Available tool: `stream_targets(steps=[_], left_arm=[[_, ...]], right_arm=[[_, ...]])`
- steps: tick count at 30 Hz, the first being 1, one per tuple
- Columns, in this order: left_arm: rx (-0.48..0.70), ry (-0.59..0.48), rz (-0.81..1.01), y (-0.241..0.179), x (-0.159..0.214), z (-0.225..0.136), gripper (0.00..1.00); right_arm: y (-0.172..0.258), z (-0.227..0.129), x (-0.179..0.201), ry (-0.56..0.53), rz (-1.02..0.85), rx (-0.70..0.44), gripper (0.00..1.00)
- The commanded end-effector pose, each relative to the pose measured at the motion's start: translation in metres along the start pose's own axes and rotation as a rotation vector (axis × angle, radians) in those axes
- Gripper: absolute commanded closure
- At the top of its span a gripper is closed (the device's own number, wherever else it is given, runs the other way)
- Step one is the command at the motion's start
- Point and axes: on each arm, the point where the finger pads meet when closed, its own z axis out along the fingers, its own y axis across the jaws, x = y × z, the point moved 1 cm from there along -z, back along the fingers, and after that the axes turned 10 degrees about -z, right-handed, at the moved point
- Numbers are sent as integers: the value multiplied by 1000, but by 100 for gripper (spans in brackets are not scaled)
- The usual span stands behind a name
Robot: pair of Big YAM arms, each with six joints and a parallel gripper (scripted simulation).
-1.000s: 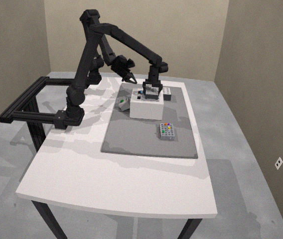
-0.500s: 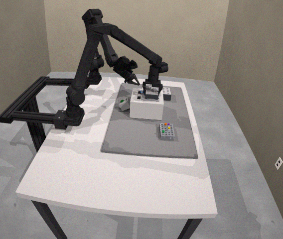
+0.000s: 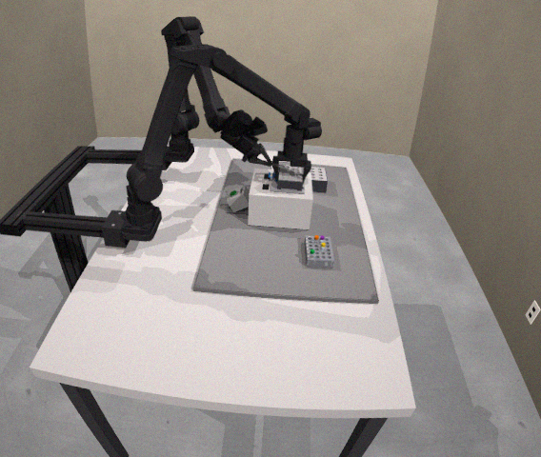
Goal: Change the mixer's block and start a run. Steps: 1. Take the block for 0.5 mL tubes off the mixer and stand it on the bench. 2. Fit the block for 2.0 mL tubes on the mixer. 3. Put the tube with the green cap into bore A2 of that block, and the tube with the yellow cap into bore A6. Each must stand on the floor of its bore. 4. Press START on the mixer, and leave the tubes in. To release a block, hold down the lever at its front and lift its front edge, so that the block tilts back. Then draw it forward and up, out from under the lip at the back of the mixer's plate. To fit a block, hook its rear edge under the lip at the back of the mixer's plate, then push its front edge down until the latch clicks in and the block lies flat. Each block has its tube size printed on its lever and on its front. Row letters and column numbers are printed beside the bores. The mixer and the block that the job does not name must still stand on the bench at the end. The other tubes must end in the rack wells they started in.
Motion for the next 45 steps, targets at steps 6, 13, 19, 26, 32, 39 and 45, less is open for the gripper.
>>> stream_targets(steps=[6,13,19,26,32,39,45], left_arm=[[4,-6,4,2,12,8,100],[2,-14,-4,2,13,16,100],[11,-29,-12,-3,12,28,100],[26,-39,-9,-12,3,24,100],[16,-19,2,-4,12,18,100],[6,0,13,5,24,14,100],[3,6,15,4,26,17,100]], right_arm=[[-15,-6,-13,-17,-19,36,100],[-15,-6,-13,-17,-19,36,100],[-15,-6,-13,-17,-19,36,100],[-15,-6,-13,-17,-19,36,100],[-15,-6,-13,-17,-19,36,100],[-15,-6,-13,-17,-19,36,100],[-15,-6,-13,-17,-19,36,100]])
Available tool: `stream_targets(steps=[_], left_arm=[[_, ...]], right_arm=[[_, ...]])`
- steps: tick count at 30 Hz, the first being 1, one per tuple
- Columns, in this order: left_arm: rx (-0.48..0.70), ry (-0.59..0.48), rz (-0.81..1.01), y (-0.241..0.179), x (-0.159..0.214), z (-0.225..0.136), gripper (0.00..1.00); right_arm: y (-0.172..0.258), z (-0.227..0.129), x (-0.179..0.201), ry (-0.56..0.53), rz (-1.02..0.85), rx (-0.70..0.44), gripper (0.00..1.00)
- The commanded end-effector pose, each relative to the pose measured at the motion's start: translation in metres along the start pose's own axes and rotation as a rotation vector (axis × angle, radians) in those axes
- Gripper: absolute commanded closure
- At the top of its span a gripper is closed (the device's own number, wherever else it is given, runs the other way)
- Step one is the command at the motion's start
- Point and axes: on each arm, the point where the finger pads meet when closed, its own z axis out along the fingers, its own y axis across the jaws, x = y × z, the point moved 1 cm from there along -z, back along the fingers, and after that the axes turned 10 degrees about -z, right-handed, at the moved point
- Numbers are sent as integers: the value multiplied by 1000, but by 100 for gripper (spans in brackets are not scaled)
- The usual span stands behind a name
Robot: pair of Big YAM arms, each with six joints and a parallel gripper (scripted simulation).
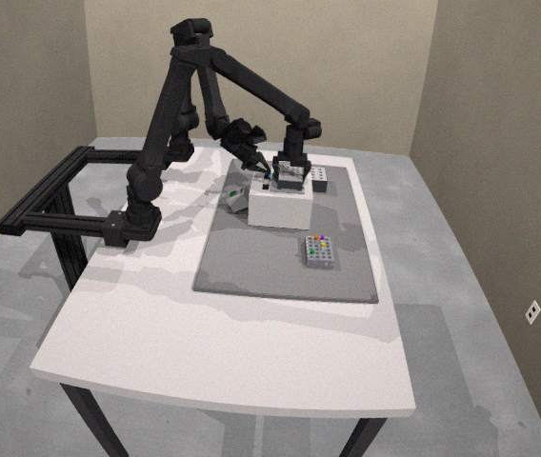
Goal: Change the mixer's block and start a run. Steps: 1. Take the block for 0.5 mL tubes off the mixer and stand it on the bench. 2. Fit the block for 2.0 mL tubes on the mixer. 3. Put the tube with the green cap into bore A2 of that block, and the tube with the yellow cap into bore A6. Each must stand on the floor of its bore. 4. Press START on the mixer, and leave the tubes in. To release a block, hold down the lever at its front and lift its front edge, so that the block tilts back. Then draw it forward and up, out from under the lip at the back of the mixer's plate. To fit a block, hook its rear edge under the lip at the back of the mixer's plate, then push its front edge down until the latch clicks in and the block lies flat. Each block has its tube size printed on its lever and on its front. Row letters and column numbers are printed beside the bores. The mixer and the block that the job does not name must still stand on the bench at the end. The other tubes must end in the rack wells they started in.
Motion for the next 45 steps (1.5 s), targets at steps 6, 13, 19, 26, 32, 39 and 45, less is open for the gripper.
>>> stream_targets(steps=[6,13,19,26,32,39,45], left_arm=[[12,-9,7,-9,-3,6,100],[13,-12,5,-9,-3,7,100],[14,-15,4,-10,-3,8,100],[15,-16,2,-11,-3,10,100],[9,-12,-2,-5,-4,8,100],[12,-18,-6,-6,-9,6,100],[9,-13,-3,-7,-8,7,100]], right_arm=[[-15,-6,-13,-17,-19,36,100],[-15,-6,-13,-17,-19,36,100],[-15,-6,-13,-17,-19,36,100],[-15,-6,-13,-17,-19,36,100],[-16,-9,-8,-26,-7,11,100],[-15,-2,-7,-22,-5,-11,100],[-16,-2,-7,-22,-4,-20,100]])
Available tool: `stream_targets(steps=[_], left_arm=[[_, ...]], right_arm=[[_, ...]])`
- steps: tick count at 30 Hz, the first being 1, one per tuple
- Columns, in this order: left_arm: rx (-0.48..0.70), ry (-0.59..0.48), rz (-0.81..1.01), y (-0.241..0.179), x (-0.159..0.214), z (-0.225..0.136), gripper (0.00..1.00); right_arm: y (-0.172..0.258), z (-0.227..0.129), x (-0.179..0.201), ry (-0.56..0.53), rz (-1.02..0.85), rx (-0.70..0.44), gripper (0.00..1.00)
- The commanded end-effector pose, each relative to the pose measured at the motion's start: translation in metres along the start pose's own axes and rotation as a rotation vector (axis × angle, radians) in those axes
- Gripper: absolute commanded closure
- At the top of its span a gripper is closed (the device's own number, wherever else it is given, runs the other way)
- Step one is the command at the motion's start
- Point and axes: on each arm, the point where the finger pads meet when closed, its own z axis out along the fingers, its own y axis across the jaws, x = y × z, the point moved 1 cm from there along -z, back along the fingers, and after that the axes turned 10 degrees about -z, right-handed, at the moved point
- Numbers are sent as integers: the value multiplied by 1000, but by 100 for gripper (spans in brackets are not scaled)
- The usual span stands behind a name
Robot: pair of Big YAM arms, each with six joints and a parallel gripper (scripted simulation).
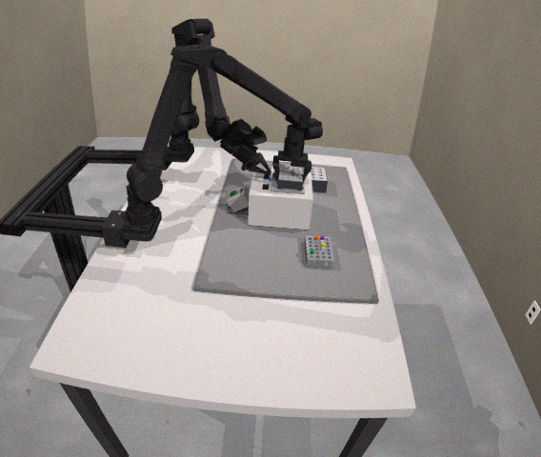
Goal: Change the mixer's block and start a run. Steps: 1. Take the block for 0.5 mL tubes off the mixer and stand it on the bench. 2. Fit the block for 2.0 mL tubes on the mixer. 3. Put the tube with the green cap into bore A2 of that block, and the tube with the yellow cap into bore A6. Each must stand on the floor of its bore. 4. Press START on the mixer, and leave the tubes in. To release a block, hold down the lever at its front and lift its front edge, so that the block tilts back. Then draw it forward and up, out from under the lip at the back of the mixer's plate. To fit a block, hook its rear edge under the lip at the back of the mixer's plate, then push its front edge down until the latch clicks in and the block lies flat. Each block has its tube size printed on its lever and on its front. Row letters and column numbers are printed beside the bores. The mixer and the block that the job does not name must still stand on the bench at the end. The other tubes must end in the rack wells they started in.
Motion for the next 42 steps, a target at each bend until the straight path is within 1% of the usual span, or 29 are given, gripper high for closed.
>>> stream_targets(steps=[1,18,42], left_arm=[[13,-13,-6,-8,-12,5,100],[13,-14,-7,-8,-13,5,100],[12,-15,-8,-8,-13,5,100]], right_arm=[[-15,-2,-8,-19,-4,-6,100],[-17,2,-9,-29,10,16,100],[-17,2,-9,-29,12,17,100]])
